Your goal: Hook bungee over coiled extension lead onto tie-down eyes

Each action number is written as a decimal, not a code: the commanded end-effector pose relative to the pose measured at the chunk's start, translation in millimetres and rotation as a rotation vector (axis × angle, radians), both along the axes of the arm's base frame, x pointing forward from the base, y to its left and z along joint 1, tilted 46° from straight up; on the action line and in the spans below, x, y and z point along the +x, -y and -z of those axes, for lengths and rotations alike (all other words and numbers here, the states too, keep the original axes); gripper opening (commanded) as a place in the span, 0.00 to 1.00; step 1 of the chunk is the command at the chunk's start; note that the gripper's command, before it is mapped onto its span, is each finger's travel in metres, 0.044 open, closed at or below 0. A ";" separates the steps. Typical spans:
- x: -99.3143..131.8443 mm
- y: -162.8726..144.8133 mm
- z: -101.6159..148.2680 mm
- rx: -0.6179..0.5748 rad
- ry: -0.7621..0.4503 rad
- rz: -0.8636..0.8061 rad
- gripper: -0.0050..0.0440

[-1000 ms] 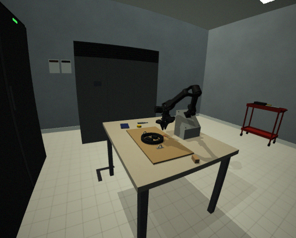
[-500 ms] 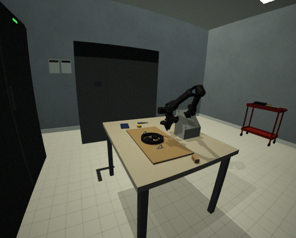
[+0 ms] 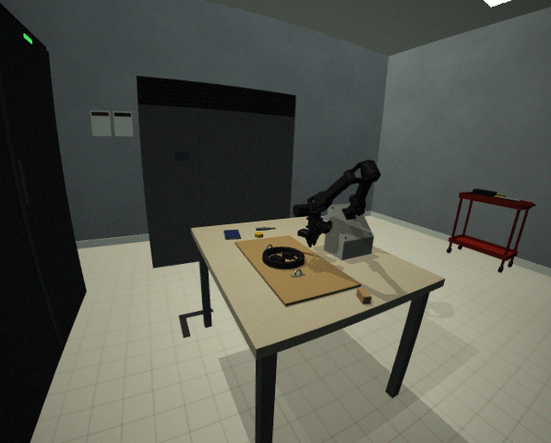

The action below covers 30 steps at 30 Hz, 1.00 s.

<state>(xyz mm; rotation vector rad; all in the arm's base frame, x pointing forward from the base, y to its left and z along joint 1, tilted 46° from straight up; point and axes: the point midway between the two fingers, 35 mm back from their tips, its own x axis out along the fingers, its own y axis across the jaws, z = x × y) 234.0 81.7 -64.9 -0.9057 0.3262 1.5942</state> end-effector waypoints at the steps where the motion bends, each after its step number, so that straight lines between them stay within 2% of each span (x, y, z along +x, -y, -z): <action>1: -0.1 -5.2 3.7 0.004 0.000 0.003 0.41; 30: -2.1 -34.6 31.3 0.005 -0.001 0.002 0.41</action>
